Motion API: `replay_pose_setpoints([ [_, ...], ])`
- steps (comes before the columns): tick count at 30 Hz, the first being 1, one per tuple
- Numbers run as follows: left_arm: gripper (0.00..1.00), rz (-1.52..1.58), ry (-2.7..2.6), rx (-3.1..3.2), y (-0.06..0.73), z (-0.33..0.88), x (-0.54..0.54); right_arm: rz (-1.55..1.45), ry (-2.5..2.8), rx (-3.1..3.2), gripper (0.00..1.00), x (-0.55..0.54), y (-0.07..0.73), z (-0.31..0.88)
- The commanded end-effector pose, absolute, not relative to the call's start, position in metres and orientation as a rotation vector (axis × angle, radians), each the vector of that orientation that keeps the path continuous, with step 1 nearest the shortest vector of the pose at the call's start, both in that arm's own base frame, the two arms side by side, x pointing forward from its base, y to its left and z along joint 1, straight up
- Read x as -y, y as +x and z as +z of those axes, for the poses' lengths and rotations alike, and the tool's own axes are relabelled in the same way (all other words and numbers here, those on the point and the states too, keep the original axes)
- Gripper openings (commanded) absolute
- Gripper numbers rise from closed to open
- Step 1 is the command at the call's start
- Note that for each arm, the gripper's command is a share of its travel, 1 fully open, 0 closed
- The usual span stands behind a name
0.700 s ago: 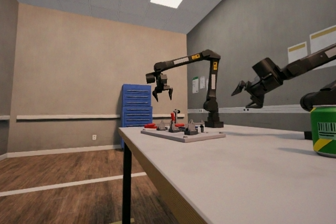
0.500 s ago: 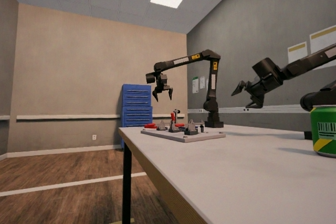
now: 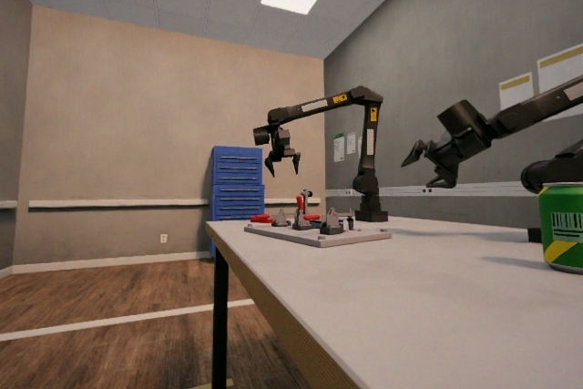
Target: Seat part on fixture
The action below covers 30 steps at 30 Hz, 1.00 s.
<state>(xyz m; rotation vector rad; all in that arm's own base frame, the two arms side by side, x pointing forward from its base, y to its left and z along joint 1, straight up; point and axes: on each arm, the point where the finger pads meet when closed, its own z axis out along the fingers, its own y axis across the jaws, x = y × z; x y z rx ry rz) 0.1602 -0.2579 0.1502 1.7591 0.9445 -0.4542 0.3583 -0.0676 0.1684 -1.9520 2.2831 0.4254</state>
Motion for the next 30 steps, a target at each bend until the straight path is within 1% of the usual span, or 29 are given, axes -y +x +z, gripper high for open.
replay_pose_setpoints([
  [1,1.0,-0.497,1.705,-1.007,0.164,0.172,0.264,0.401,-1.871,-2.342,1.0,0.054,0.356,0.167],
  [11,1.0,-0.531,1.357,-1.432,0.19,0.205,0.252,0.372,-1.426,-2.472,1.0,-0.041,0.358,0.141],
  [14,1.0,-0.54,1.319,-1.463,0.192,0.209,0.251,0.372,-1.379,-2.484,1.0,-0.049,0.358,0.139],
  [27,1.0,-0.58,0.737,-1.733,0.215,0.261,0.217,0.36,-0.884,-2.503,1.0,-0.197,0.354,0.089],
  [30,1.0,-0.579,0.712,-1.737,0.215,0.263,0.214,0.355,-0.859,-2.498,1.0,-0.206,0.354,0.086],
])
